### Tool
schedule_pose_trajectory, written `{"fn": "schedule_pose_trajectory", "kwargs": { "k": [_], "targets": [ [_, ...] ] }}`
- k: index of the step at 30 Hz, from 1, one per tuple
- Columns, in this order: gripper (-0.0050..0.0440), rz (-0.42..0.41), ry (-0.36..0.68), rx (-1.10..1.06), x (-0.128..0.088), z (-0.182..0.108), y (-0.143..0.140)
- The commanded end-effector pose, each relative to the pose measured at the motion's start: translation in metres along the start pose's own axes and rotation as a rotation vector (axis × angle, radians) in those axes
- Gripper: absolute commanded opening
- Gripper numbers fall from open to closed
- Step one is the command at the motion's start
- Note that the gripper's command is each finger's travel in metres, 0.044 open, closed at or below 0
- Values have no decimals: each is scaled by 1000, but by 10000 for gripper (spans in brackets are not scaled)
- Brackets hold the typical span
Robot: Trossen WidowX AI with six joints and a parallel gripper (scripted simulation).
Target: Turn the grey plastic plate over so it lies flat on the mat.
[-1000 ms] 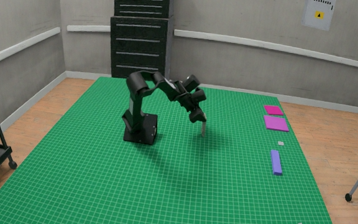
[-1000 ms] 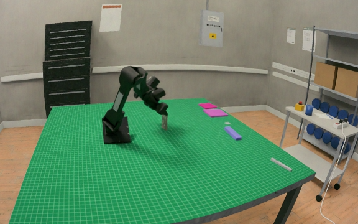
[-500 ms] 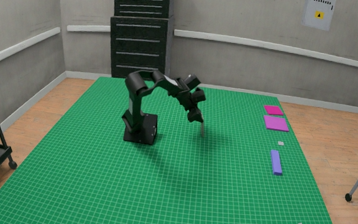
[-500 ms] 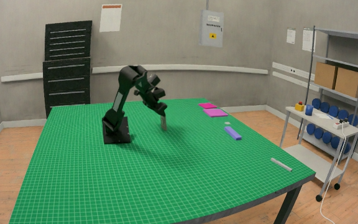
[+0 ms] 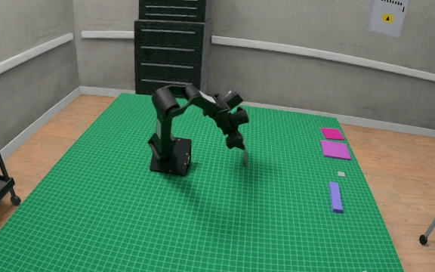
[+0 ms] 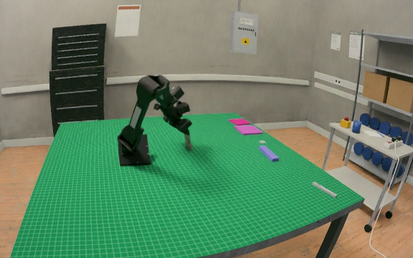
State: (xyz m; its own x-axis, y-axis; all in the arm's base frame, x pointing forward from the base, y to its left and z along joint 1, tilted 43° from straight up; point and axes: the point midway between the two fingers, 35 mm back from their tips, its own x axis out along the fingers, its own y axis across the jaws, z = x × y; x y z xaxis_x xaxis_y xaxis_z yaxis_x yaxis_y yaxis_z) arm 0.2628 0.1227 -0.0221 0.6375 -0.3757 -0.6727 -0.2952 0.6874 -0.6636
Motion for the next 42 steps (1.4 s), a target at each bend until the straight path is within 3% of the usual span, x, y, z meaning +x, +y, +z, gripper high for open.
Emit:
{"fn": "schedule_pose_trajectory", "kwargs": {
  "k": [1,23,27,34,42],
  "targets": [
    [264,2,-4,12,-1,2,-2],
    [264,5,-1,22,-1,7,-1],
    [264,5,77,20,-1,2,-1],
    [264,6,85,19,-2,-4,0],
    [264,2,175,5,0,-22,-1]
  ]
}}
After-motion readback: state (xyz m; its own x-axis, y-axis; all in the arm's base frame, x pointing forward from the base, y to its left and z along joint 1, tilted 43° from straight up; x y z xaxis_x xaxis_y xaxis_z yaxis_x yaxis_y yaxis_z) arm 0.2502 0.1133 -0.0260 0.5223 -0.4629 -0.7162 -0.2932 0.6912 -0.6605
